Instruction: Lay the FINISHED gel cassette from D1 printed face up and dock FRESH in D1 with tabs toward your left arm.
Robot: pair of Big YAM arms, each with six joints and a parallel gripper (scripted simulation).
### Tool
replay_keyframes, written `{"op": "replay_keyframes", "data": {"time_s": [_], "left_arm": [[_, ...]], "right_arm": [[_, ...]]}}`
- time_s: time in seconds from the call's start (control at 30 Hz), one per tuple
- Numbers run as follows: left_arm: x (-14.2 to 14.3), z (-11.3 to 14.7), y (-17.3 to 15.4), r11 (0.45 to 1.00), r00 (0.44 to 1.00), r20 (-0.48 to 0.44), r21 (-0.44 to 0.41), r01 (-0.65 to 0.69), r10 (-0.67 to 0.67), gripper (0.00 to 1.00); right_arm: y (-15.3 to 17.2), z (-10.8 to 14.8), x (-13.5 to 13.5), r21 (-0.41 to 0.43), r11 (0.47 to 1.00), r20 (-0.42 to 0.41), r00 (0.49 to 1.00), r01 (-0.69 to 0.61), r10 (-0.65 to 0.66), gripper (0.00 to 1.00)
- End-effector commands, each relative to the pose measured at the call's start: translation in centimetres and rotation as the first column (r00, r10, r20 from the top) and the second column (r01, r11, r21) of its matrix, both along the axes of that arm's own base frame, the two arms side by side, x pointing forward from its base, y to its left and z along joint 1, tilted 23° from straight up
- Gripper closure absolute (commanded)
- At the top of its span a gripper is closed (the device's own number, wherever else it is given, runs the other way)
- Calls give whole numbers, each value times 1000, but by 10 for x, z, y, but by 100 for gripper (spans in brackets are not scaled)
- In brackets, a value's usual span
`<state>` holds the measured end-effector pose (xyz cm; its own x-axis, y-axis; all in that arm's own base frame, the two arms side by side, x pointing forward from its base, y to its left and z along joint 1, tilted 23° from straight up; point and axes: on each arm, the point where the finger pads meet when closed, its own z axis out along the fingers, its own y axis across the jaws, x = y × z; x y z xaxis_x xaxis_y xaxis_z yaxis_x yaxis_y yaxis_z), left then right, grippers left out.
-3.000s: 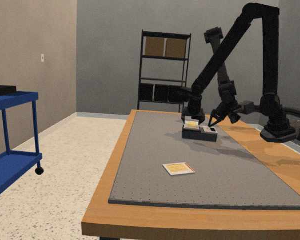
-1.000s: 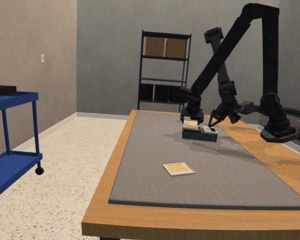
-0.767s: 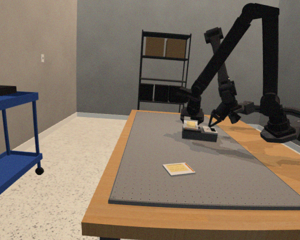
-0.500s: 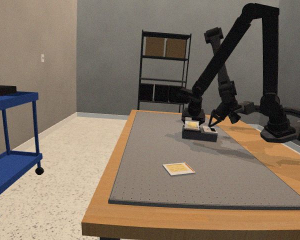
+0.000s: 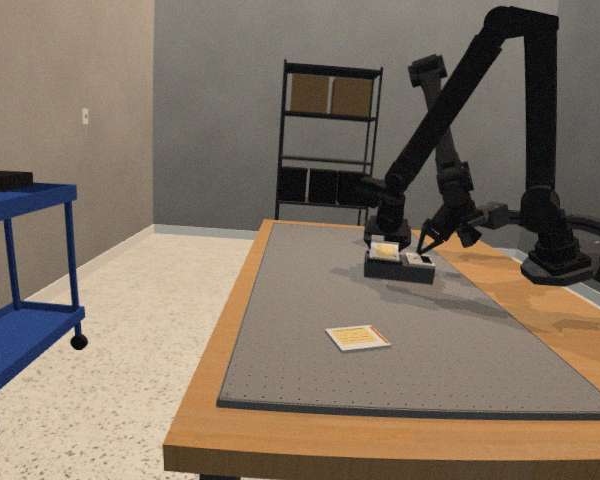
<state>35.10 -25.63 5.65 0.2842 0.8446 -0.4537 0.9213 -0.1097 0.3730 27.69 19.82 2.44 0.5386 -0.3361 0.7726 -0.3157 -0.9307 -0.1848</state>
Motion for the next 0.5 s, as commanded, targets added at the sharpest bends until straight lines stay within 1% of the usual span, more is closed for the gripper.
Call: {"op": "replay_keyframes", "data": {"time_s": [0.0,0.47], "left_arm": [[-1,-10,8,1000,1000,-21,8,-14,14,100],[-1,-9,10,1000,1000,-21,8,-14,14,100]], "right_arm": [[-29,-49,-18,-82,997,-108,994,-1,-8,100],[-29,-49,-18,-82,997,-108,994,-1,-8,100]]}}
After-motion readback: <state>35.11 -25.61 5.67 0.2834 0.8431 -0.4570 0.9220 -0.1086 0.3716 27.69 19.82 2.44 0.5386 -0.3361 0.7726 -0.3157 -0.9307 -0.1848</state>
